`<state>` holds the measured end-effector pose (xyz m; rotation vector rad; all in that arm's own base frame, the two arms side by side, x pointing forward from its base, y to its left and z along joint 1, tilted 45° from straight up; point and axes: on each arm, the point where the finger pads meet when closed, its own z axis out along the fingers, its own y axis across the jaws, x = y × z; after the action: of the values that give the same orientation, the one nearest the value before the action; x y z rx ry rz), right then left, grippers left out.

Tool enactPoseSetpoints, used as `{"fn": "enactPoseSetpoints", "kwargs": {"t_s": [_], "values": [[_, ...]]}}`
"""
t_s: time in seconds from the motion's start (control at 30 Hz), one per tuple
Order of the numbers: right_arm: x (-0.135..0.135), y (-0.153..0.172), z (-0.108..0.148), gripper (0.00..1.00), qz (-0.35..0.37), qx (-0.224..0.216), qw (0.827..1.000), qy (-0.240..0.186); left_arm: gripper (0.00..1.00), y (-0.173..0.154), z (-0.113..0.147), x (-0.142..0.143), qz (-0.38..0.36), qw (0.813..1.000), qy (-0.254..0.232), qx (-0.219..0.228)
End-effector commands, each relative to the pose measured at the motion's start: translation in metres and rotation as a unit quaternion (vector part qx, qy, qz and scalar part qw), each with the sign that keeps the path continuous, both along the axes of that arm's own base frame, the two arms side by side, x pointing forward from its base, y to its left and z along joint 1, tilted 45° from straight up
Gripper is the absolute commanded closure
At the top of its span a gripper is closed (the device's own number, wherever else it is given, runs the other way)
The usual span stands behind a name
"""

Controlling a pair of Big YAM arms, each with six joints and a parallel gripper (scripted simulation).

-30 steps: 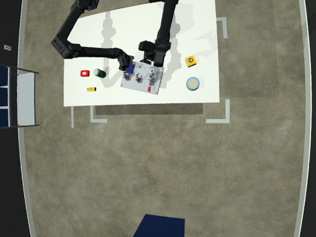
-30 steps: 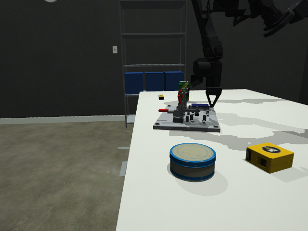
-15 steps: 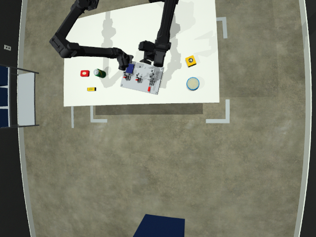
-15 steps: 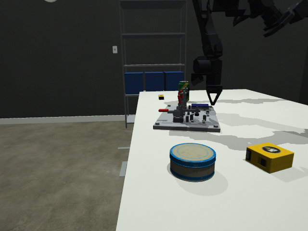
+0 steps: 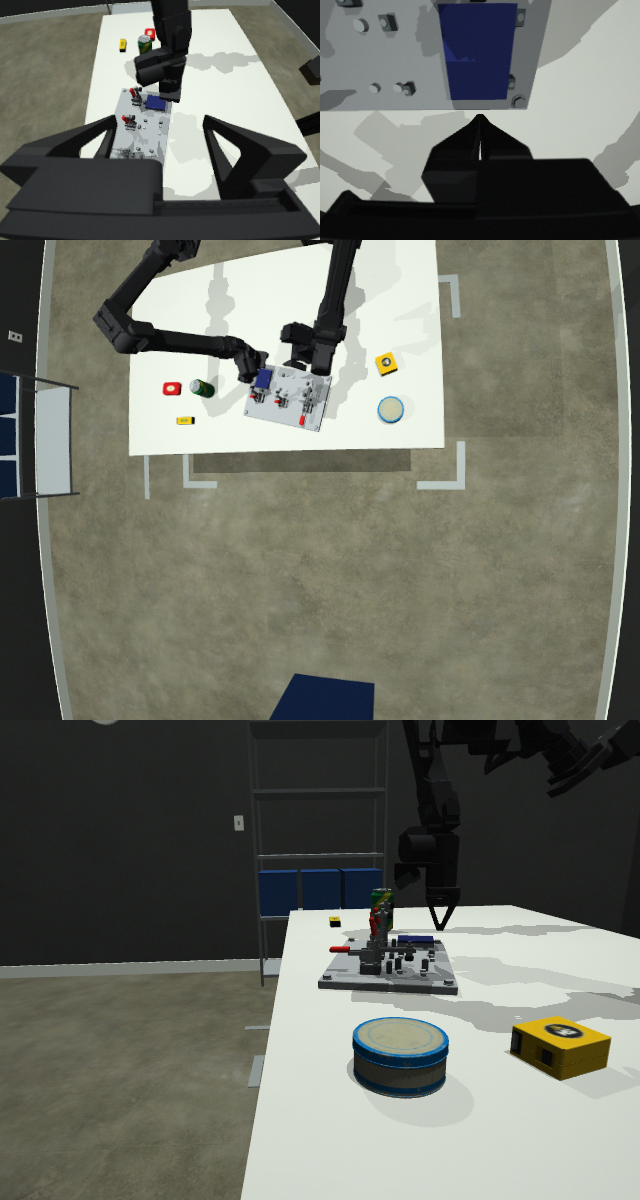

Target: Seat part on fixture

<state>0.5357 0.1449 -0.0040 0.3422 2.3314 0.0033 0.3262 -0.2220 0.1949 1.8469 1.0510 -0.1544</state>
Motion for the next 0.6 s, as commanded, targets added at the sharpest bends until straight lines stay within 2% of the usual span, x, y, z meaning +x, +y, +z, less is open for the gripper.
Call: {"fn": "enactPoseSetpoints", "kwargs": {"t_s": [0.0,0.27,0.33,0.37,0.57], "values": [[0.003,0.004,-0.016,1.0,0.009,-0.004,1.0,0.005,0.0,-0.002,0.009,0.004,0.002,1.0,-0.003,-0.005],[0.018,-0.006,-0.029,1.0,0.001,-0.004,1.0,0.005,0.0,-0.002,0.009,0.004,0.002,1.0,-0.003,-0.005],[0.018,-0.006,-0.029,1.0,-0.001,-0.002,1.0,0.004,0.0,-0.002,0.009,0.004,0.002,1.0,-0.003,-0.005],[0.021,-0.005,-0.019,1.0,-0.001,0.001,1.0,-0.005,0.0,-0.002,0.009,0.004,0.002,1.0,-0.003,-0.005],[0.019,-0.002,-0.02,1.0,0.002,0.001,1.0,-0.004,0.0,-0.002,0.009,0.004,0.002,1.0,-0.003,-0.005]]}}
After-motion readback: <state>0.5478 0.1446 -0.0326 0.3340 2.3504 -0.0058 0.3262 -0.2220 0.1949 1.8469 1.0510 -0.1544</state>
